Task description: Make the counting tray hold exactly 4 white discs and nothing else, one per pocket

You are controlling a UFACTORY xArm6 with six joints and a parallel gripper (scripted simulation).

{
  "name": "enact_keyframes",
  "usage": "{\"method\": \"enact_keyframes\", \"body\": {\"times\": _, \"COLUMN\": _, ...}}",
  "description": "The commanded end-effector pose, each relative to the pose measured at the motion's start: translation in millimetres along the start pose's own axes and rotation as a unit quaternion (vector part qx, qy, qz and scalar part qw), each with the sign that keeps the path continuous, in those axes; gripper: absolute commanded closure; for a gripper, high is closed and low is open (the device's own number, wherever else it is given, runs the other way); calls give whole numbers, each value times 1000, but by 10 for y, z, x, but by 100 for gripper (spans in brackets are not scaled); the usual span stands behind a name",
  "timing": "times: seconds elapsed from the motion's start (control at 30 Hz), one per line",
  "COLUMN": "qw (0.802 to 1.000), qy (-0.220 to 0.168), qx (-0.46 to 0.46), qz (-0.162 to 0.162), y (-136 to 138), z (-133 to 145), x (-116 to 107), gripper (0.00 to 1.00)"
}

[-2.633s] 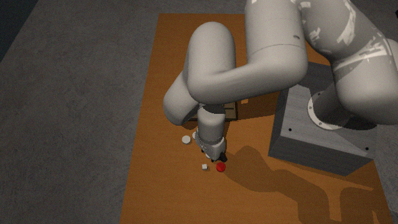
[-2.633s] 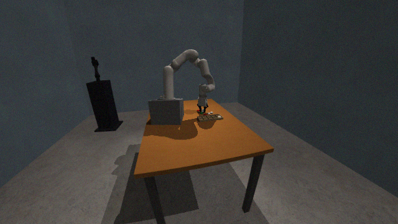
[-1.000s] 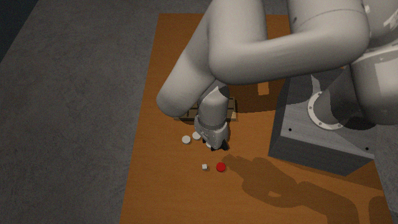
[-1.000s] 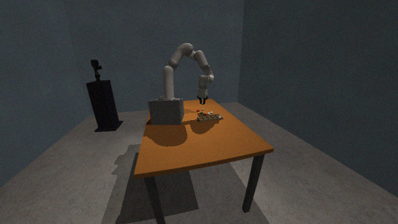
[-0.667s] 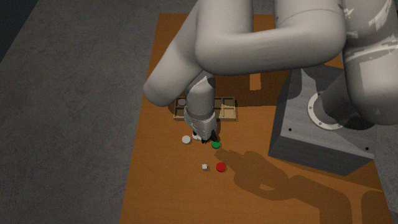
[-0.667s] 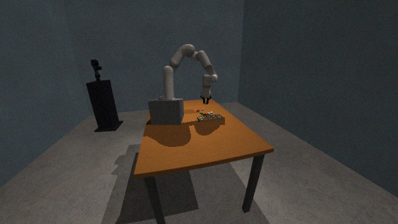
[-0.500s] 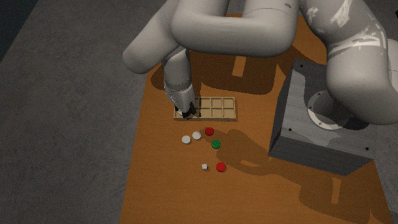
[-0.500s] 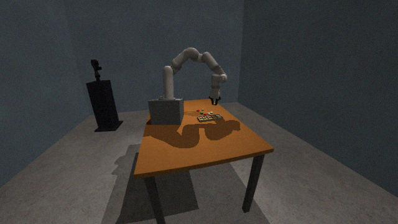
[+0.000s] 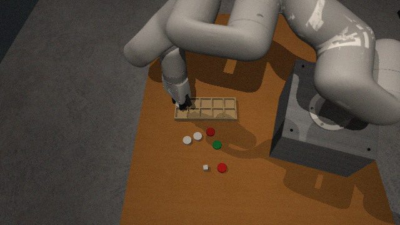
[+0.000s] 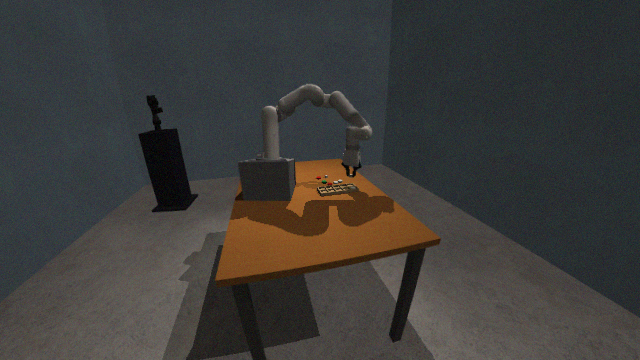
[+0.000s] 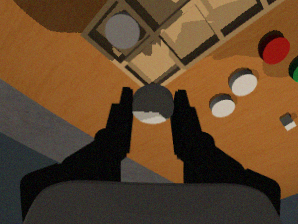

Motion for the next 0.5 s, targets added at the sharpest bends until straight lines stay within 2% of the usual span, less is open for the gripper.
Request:
{"method": "enact_keyframes", "body": {"times": 0.0, "qw": 1000, "qy": 1, "qx": 1, "qz": 2, "y": 4, "z": -3, "x": 291, "gripper": 100}}
{"method": "enact_keyframes", "body": {"times": 0.1, "qw": 1000, "qy": 1, "qx": 1, "qz": 3, "y": 3, "z": -2, "x": 412, "gripper": 100}}
{"method": "enact_keyframes", "body": {"times": 0.47, "qw": 1000, "qy": 1, "qx": 1, "qz": 3, "y": 4, "z": -3, "x": 480, "gripper": 100}}
Point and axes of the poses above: the point where the finger pads meet when closed, its own x axis out along the fingers, its own y axis across the jaws, z = x × y, the point moved 7 cm from there along -x, back along the fingers, and after that the axes turned 3 degrees about -x, right-handed, at the moved point
